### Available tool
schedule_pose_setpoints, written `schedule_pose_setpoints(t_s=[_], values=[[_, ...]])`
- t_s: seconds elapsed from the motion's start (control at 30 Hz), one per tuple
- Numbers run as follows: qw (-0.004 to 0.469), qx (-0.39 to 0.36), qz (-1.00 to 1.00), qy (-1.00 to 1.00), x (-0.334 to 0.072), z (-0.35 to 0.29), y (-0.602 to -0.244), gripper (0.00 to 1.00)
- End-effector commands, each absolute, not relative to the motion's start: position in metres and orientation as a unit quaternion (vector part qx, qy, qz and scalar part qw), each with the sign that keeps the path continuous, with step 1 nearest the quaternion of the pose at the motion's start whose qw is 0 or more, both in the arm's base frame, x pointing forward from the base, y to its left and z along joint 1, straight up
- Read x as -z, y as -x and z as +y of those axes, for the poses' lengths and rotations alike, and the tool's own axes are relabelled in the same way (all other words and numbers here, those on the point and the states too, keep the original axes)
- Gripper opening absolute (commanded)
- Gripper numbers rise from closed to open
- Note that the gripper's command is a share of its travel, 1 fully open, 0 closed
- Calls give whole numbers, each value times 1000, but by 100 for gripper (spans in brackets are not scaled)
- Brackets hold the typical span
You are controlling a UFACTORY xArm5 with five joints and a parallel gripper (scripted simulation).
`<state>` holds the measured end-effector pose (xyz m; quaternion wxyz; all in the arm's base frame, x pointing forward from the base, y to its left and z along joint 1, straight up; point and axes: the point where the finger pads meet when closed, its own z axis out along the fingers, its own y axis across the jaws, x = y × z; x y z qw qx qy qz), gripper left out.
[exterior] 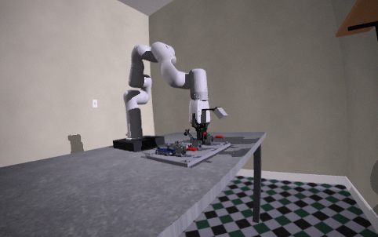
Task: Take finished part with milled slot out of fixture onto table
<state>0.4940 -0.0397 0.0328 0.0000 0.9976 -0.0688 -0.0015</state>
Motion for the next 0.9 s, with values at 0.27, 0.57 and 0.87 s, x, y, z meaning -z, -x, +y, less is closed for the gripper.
schedule_pose_setpoints(t_s=[0.27, 0.57, 0.87], values=[[0, 0, -69, -998, -37, -38, -487, 0], [0, 0, -69, -998, -38, -38, -481, 0], [0, 0, -69, -998, -38, -37, -477, 0]])
